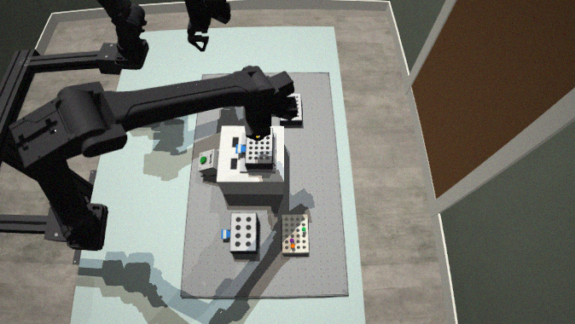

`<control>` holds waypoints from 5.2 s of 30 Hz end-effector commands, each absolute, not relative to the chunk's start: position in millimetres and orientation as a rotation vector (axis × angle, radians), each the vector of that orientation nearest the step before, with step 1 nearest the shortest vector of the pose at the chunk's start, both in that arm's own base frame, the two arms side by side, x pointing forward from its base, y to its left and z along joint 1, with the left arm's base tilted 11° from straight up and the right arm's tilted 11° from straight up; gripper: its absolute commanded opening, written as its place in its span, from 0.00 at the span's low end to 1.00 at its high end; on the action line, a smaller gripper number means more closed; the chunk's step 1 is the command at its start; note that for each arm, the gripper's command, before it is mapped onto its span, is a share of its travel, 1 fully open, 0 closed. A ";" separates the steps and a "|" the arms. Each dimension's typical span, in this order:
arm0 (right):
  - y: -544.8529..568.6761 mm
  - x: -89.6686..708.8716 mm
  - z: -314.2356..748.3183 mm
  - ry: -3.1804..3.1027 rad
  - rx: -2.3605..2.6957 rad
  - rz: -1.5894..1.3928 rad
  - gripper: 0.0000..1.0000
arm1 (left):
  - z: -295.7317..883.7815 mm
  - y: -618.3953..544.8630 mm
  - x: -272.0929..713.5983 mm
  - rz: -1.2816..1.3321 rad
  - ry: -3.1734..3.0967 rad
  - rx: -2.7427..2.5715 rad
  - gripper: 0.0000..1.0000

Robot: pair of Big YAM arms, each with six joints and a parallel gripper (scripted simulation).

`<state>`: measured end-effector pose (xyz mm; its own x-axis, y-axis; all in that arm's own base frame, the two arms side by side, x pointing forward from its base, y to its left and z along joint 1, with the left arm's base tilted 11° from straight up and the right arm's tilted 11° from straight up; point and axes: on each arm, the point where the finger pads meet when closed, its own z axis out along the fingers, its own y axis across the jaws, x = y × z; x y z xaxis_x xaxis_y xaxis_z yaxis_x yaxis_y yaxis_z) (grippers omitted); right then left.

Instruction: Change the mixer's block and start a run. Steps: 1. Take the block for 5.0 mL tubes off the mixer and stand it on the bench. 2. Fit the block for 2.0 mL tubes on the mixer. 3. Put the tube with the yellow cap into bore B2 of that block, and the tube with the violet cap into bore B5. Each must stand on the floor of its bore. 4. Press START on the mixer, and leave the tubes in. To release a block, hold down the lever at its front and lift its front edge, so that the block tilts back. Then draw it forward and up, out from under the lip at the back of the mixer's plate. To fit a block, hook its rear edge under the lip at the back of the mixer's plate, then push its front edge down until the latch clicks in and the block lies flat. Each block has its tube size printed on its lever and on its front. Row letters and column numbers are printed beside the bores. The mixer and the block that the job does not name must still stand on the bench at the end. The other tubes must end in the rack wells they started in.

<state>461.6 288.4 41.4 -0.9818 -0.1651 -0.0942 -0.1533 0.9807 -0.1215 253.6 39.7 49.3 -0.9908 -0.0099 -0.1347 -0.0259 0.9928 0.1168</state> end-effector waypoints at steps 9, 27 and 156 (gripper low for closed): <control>252.0 488.2 78.6 2.904 -0.596 -0.142 0.36 | 55.2 41.6 261.0 0.177 2.994 -0.022 1.00; 179.1 514.5 87.5 2.800 -1.039 -0.200 0.36 | 54.8 41.6 260.1 0.178 2.996 -0.021 1.00; 3.1 599.7 -99.8 2.166 -2.208 -0.275 0.36 | 52.9 41.9 259.5 0.185 2.992 -0.014 1.00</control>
<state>591.1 2.2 -124.7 0.0258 -0.9939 0.1075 -0.9923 -0.0385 -0.1178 253.3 39.7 49.2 -0.9910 -0.0100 -0.1334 -0.0257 0.9928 0.1168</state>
